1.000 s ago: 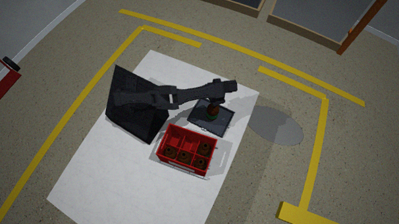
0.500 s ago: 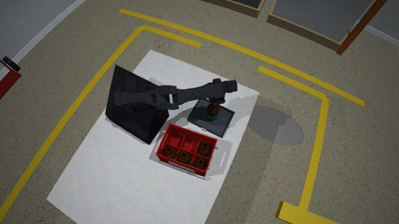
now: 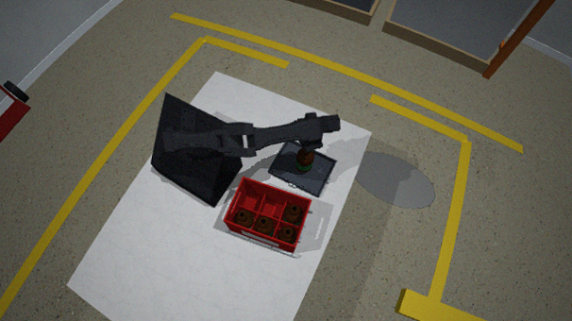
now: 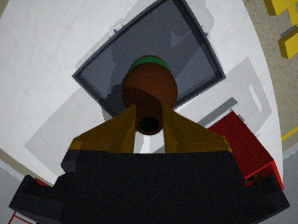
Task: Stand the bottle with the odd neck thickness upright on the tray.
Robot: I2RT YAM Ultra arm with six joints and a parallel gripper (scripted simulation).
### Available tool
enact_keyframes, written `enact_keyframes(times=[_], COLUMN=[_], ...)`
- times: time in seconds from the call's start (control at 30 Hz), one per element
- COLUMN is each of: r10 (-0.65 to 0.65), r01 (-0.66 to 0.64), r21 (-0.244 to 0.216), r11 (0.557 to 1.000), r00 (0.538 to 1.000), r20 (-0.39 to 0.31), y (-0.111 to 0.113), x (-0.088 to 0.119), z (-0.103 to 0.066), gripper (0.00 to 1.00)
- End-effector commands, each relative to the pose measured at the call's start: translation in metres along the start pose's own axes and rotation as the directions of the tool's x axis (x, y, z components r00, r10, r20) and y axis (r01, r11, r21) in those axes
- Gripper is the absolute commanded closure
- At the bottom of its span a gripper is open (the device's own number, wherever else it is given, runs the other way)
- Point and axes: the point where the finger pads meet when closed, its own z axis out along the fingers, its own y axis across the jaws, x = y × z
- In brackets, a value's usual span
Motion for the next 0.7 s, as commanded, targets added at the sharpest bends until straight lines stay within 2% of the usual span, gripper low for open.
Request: enact_keyframes(times=[0.0,0.27,0.3,0.4,0.53,0.67], r10=[0.001,0.004,0.014,-0.004,0.008,0.000], r01=[-0.002,-0.004,-0.016,0.003,-0.010,-0.001], r21=[0.022,0.022,0.027,0.019,0.023,0.020], r11=[1.000,1.000,1.000,1.000,1.000,1.000], r00=[0.999,0.999,0.998,0.999,0.999,0.999], r20=[0.038,0.042,0.056,0.033,0.050,0.039], y=[-0.0015,-0.0029,-0.0074,-0.0001,-0.0043,-0.0007], x=[-0.0089,-0.0089,-0.0122,-0.0057,-0.0096,-0.0062], z=[-0.0139,-0.0158,-0.0199,-0.0135,-0.0172,-0.0138], gripper=[1.00,1.00,1.00,1.00,1.00,1.00])
